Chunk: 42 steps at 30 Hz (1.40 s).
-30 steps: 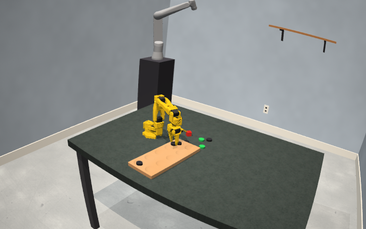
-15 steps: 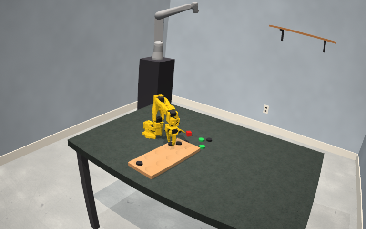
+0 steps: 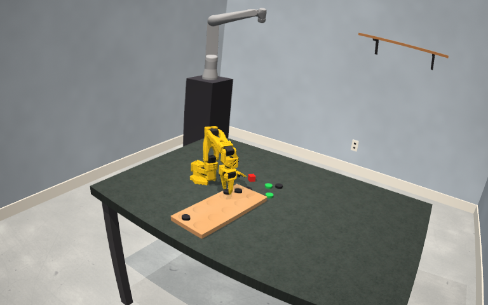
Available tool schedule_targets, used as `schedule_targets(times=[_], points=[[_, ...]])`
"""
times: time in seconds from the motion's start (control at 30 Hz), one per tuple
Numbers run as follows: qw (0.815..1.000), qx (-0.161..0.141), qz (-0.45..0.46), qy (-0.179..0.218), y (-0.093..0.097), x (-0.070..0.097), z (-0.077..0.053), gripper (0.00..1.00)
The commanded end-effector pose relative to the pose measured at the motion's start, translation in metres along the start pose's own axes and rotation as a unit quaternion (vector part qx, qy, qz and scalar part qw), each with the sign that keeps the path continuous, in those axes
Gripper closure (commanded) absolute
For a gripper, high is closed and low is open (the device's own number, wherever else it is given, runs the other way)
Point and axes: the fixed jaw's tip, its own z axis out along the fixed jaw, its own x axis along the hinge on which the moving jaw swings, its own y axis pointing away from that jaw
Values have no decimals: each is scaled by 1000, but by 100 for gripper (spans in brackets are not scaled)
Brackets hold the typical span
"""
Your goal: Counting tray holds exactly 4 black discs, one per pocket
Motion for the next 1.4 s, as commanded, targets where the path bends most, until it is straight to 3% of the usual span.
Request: schedule_targets(times=[0.0, 1.37], points=[[1000, 25, 2, 3, -6, 1, -7, 100], [1000, 21, 4, 2, -3, 2, 13, 100]])
